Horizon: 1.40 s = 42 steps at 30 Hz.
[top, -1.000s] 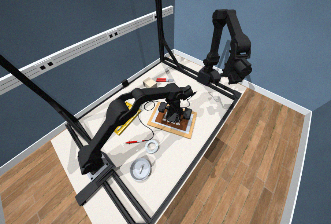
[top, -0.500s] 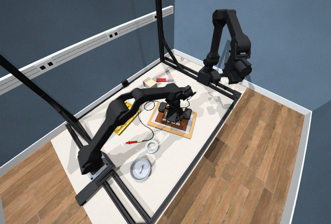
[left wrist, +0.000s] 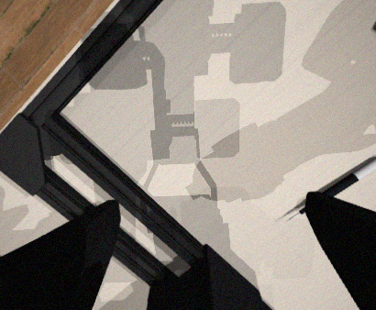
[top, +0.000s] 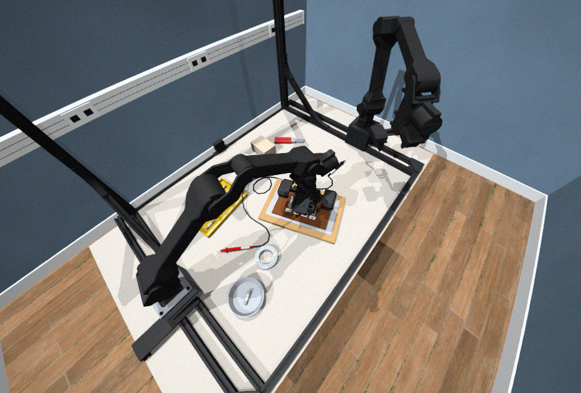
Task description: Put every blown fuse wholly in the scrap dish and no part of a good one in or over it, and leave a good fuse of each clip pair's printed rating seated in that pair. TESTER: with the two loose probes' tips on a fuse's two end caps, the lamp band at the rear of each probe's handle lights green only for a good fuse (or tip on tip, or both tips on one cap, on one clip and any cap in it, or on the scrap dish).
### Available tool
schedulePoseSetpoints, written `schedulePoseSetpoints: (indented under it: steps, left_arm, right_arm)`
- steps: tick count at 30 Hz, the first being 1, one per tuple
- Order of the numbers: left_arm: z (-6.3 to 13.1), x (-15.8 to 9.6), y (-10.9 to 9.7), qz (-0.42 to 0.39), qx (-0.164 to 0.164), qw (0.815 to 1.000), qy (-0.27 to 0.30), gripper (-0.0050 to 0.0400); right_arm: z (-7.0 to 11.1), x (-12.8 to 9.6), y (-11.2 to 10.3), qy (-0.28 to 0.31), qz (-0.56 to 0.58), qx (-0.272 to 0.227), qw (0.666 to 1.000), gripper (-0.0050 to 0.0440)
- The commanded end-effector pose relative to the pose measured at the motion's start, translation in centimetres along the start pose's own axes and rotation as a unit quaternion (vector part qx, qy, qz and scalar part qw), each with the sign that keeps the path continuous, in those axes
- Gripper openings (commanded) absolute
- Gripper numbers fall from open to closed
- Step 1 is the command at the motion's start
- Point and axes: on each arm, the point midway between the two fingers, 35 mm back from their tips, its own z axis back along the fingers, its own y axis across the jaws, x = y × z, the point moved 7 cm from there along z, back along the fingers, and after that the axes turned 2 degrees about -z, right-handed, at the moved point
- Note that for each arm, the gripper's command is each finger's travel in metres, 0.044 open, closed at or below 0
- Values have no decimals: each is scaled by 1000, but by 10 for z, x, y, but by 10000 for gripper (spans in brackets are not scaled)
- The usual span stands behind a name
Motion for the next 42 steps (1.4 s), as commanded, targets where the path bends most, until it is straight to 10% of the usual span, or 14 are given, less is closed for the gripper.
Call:
schedulePoseSetpoints:
  steps: [1, 42]
  left_arm:
    - [6, 3, 0, 0, 1, 1000, -11, 400]
    - [6, 3, 0, 0, 1, 1000, -11, 400]
  right_arm:
    - [-20, 11, -1, -24, -3, -13, 1000, -50]
    - [-24, 15, -1, -24, -2, -12, 1000, -50]
